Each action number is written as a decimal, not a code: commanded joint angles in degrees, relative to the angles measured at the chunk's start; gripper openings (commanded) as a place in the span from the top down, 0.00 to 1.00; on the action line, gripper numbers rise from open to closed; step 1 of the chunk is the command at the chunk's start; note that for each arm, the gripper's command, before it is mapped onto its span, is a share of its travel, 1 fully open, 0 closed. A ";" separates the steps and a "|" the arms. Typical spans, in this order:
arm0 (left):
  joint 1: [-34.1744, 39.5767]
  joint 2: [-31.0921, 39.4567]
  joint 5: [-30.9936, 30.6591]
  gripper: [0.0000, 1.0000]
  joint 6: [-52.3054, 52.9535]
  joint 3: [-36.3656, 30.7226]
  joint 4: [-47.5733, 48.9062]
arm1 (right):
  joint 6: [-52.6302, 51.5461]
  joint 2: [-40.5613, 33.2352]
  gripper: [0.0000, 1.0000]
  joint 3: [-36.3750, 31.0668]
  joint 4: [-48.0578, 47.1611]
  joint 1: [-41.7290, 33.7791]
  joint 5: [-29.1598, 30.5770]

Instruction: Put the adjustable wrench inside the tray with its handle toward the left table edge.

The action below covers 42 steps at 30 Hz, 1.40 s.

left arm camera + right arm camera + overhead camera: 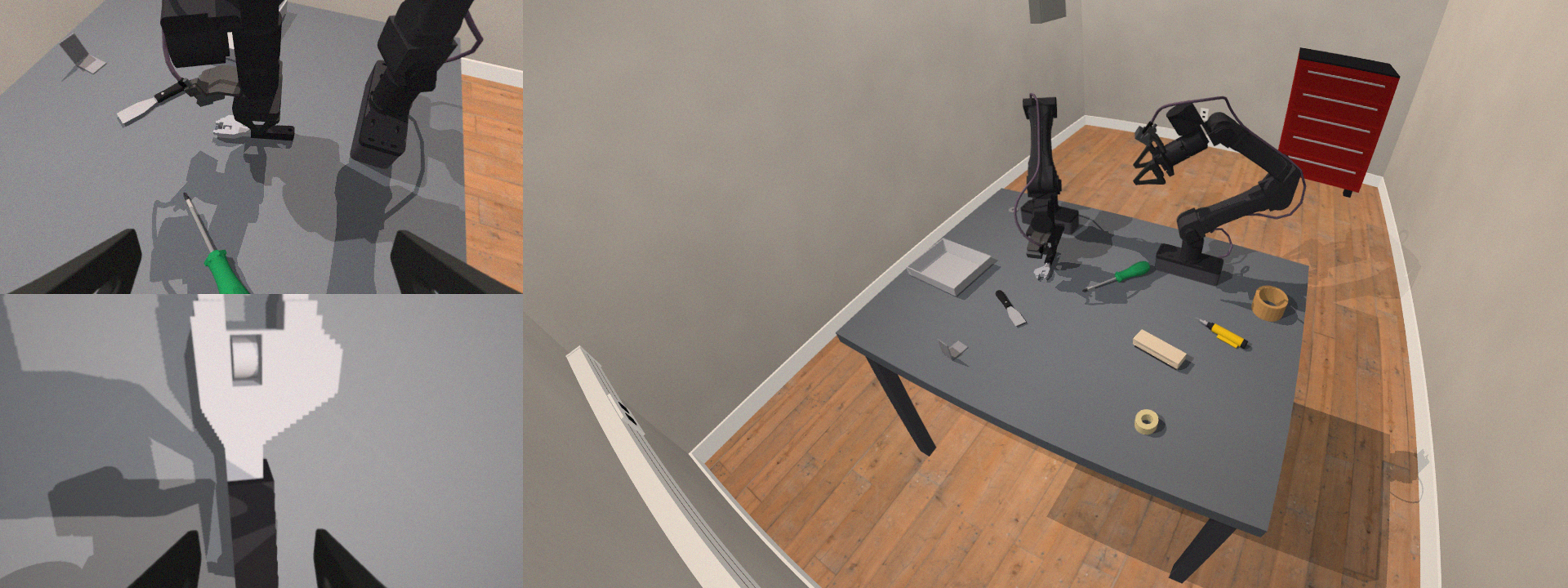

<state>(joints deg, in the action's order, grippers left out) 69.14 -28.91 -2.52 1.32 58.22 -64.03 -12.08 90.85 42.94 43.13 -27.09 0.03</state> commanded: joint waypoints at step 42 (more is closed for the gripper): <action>2.27 0.76 3.13 0.00 -2.05 -0.11 -0.68 | -0.01 2.35 0.88 1.54 -2.77 -0.35 -0.03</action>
<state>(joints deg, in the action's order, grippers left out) 70.81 -28.88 0.08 -0.36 58.15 -64.88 -12.38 96.25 41.78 36.60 -27.33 -0.10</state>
